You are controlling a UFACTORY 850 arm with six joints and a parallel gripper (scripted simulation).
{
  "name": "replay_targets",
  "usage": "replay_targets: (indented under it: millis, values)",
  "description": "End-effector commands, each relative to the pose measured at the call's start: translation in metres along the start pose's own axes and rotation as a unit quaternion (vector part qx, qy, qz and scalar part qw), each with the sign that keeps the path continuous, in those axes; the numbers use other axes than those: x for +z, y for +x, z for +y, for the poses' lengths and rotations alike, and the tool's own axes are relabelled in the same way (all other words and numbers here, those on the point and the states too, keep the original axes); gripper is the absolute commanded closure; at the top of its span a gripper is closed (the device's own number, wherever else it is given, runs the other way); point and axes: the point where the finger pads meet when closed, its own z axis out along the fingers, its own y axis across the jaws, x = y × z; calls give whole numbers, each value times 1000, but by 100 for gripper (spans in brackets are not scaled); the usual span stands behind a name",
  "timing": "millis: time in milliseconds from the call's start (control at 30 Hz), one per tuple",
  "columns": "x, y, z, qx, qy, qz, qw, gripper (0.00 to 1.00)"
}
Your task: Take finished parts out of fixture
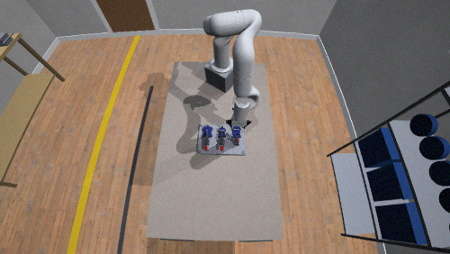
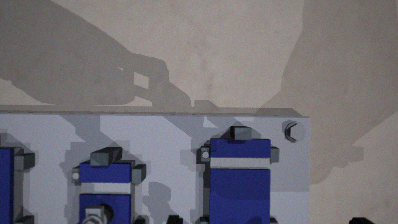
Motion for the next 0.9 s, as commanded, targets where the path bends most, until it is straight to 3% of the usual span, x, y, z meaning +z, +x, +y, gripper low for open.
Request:
replay_targets:
  millis: [0, 367, 867]
  values:
    - [-1, 1, 0, 0, 2, -3, 1000, 0]
    - [5, 1, 0, 0, 2, -3, 1000, 0]
    - [47, 1, 0, 0, 2, -3, 1000, 0]
